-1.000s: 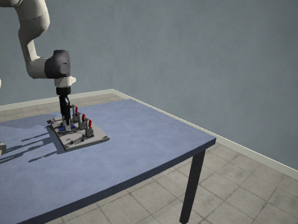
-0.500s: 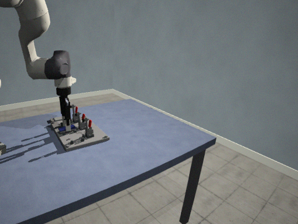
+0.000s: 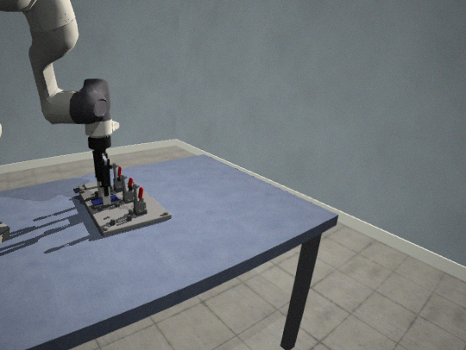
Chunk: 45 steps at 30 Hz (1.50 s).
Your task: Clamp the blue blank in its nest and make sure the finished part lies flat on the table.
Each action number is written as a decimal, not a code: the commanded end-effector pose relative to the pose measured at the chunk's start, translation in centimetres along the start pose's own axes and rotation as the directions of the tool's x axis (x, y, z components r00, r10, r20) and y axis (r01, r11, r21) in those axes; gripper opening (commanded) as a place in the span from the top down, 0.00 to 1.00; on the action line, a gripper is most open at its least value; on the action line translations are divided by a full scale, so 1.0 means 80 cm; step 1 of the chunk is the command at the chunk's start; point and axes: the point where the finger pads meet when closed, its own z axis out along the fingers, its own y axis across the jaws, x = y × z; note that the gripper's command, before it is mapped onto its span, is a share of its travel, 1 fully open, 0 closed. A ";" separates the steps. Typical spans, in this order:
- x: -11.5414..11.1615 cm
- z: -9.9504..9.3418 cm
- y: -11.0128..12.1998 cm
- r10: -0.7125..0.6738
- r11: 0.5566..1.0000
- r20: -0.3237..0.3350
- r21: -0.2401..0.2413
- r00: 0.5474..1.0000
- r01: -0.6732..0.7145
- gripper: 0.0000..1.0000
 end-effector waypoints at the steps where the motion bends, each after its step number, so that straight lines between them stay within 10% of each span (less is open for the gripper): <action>1: 0.003 -0.001 0.000 0.008 1.000 -0.005 0.002 1.000 -0.008 1.00; 28: 0.005 0.006 0.002 0.008 1.000 -0.005 0.002 1.000 -0.008 1.00; 29: 0.005 0.006 0.002 0.008 1.000 -0.005 0.002 1.000 -0.008 0.42; 45: 0.005 0.006 0.002 0.008 1.000 -0.005 0.002 1.000 -0.008 0.42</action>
